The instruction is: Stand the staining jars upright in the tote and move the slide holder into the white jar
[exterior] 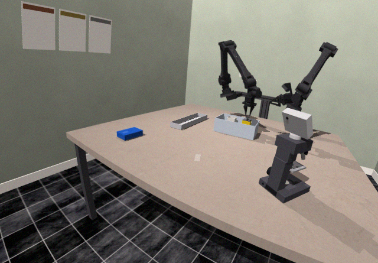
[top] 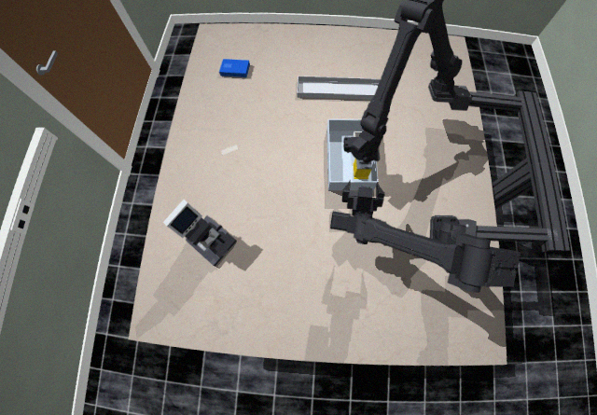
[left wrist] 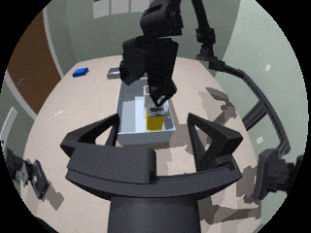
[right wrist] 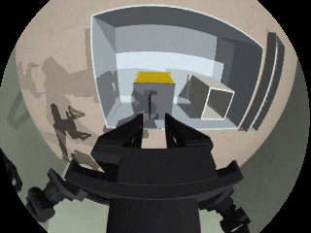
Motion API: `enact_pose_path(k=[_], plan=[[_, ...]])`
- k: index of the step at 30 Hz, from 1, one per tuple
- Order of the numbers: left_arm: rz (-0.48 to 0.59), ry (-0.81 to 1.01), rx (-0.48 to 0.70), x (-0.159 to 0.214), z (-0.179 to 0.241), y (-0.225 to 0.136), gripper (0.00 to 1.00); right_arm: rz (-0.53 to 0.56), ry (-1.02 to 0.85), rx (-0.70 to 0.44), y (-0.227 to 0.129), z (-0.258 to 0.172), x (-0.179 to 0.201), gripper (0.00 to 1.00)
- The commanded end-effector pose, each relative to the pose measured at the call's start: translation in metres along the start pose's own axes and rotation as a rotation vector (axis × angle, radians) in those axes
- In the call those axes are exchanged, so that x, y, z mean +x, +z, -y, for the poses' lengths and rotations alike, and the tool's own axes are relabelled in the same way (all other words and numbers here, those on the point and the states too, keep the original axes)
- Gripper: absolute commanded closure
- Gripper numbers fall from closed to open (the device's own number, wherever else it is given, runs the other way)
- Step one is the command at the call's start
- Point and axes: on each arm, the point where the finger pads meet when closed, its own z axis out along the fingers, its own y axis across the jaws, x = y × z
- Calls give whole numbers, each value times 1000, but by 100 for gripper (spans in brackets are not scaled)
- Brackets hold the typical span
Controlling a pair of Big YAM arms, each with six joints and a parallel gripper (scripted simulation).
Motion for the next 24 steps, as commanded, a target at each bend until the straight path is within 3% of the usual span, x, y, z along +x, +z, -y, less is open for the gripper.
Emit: enact_pose_path(k=[1, 19, 24], plan=[[48, 104, -10, -4, 15, -30, 0, 8, 21, -3, 0, -8, -11, 69], [58, 77, -12, -3, 11, -31, 0, 17, 31, -13, 18, -6, -19, 69], [58, 79, -12, -3, 11, -31, 0, 4, 21, -1, 30, 0, -12, 74]])
